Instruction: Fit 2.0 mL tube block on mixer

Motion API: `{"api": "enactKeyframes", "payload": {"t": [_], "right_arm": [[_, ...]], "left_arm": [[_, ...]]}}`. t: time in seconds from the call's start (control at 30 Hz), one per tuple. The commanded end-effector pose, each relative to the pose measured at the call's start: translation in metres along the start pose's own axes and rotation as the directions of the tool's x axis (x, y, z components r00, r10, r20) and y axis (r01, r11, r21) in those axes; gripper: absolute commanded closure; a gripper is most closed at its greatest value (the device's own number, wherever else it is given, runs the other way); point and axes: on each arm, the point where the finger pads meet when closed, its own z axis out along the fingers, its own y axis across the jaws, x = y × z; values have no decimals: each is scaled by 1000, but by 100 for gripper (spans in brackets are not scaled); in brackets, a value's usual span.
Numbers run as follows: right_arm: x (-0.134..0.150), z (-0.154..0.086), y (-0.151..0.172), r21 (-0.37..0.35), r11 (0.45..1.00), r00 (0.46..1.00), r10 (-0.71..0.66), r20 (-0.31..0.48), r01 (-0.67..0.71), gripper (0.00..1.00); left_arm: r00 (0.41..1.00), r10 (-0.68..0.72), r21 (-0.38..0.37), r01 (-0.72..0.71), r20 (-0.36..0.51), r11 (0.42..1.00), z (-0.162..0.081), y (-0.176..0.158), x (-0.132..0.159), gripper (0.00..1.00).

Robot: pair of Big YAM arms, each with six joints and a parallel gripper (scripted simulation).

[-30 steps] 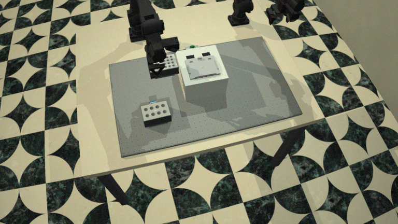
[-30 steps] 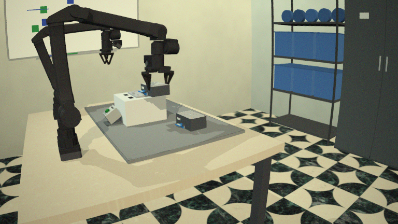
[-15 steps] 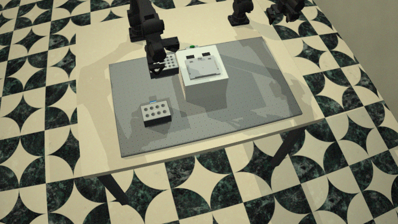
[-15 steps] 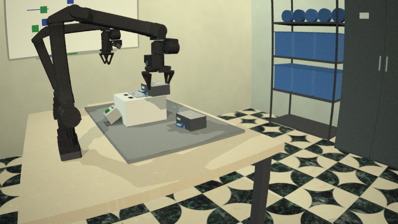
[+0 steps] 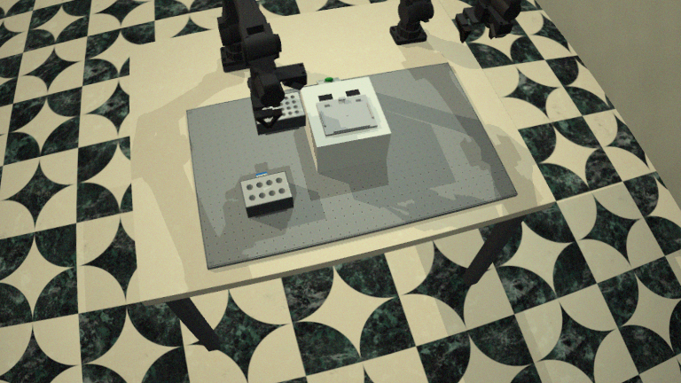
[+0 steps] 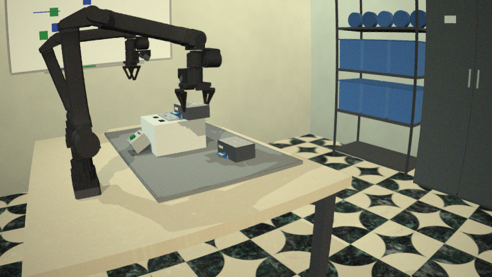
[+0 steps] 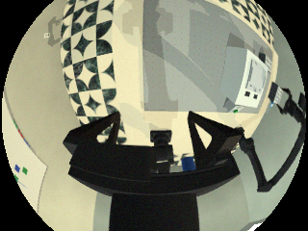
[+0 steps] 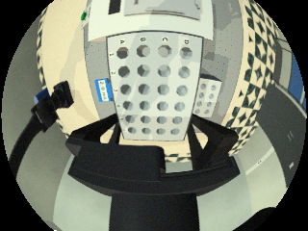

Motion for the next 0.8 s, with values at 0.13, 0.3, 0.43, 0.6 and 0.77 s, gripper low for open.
{"api": "enactKeyframes", "payload": {"t": [0.13, 0.3, 0.43, 0.6, 0.77], "right_arm": [[-1, -55, -12, 126, 992, 1000, -2, 13, 0, 100], [-1, -57, -15, 133, 991, 1000, -1, 13, -1, 100], [-2, -52, -18, 122, 993, 1000, 0, 12, -1, 100], [-2, -46, -22, 107, 994, 1000, 0, 11, -2, 100], [-2, -42, -25, 98, 995, 1000, 1, 11, -2, 100]], "left_arm": [[997, 0, -10, 1, 74, 1000, -24, -1, -12, 0], [997, 0, -10, 1, 77, 1000, -25, -1, -13, 0], [997, 0, -11, 1, 82, 1000, -27, -1, -14, 0], [996, 0, -11, 1, 87, 1000, -29, -1, -15, 0], [996, 0, -12, 1, 92, 1000, -31, -1, -15, 0]]}}
